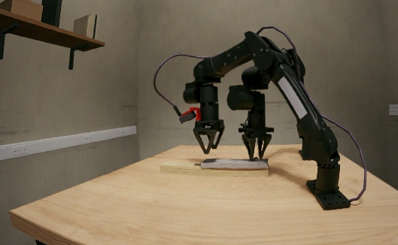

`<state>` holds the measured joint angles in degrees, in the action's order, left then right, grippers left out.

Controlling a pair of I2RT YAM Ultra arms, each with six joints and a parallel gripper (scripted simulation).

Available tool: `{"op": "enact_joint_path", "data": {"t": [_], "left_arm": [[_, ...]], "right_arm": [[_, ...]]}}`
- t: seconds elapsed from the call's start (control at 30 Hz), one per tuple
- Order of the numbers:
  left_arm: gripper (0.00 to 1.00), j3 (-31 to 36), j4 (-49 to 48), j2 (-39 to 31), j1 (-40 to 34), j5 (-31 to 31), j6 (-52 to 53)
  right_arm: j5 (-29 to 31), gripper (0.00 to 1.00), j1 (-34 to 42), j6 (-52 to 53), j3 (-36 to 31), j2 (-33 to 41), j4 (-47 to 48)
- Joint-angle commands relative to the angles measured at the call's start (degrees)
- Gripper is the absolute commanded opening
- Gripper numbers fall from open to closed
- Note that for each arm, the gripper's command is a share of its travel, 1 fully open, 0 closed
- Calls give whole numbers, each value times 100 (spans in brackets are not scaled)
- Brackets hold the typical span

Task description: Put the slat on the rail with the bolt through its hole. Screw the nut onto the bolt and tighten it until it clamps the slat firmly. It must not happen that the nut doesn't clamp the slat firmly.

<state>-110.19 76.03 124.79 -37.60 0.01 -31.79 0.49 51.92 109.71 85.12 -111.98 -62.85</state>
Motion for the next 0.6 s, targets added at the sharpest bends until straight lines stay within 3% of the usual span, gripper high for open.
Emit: {"op": "enact_joint_path", "data": {"t": [0.0,0.57], "left_arm": [[100,-206,119,-18,28,-6,-33],[100,-99,-8,-32,29,-1,-10]], "right_arm": [[1,34,0,1,25,40,4],[1,34,0,1,25,40,4]]}}
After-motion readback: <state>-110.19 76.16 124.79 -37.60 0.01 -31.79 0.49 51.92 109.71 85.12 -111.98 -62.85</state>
